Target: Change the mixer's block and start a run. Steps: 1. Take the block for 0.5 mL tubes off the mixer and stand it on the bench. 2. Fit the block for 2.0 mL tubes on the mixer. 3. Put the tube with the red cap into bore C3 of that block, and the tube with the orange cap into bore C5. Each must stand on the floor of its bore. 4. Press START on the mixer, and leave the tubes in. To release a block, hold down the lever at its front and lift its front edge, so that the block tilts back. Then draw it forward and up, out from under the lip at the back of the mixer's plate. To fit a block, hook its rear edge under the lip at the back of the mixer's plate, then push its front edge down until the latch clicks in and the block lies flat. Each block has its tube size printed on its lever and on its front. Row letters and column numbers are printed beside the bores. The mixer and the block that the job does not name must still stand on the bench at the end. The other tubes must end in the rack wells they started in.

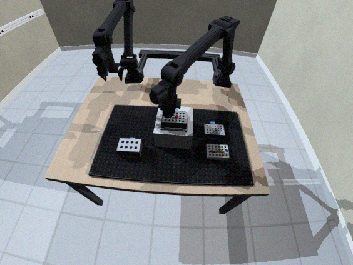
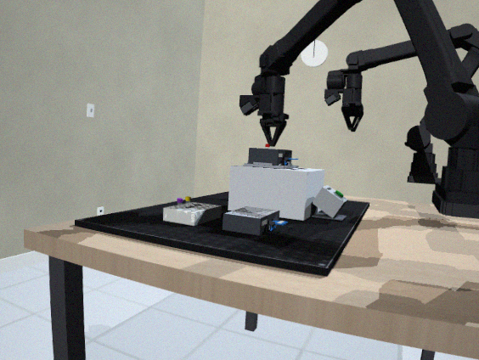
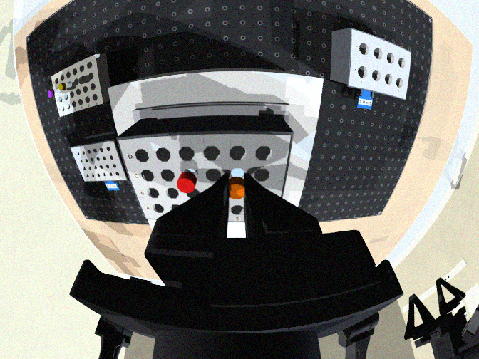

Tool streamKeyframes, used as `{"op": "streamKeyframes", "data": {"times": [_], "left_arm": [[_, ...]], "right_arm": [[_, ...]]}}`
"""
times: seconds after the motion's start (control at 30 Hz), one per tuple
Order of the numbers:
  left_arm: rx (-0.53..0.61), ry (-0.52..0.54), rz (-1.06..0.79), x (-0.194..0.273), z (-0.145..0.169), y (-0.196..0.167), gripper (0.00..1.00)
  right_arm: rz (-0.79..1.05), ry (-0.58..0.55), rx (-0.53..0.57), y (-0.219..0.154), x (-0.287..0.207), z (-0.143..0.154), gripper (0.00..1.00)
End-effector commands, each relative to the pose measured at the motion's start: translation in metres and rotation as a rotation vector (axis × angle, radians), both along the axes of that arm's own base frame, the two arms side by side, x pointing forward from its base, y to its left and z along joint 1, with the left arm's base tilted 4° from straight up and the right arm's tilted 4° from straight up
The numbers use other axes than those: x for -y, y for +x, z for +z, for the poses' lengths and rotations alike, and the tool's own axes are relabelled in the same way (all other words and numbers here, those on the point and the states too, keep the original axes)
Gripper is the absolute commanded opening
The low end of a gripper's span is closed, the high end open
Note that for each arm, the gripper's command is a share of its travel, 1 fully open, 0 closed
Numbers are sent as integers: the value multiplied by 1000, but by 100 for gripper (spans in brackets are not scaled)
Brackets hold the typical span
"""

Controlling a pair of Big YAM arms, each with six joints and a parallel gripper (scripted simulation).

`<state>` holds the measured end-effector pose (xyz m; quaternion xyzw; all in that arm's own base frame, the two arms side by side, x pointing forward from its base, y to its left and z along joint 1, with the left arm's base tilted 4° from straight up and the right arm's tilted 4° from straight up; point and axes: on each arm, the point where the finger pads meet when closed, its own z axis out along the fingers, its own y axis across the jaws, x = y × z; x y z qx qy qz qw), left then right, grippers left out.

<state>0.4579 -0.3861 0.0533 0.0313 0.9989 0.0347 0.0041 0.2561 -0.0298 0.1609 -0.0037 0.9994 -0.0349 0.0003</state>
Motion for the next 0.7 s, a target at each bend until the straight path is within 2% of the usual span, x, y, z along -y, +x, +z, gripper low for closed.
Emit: {"op": "streamKeyframes", "data": {"times": [0.0, 0.57, 0.6, 0.67], "left_arm": [[-11, 9, 4, -2, -18, 6, 9], [-9, 7, 1, 1, -25, 5, 9], [-9, 7, 1, 1, -25, 5, 36], [-9, 7, 1, 1, -25, 5, 36]], "right_arm": [[2, -8, 72, 19, 0, 24, 100], [3, -9, 91, 25, 0, 31, 100], [3, -9, 92, 25, 0, 31, 100], [3, -9, 95, 26, 0, 32, 100]]}}
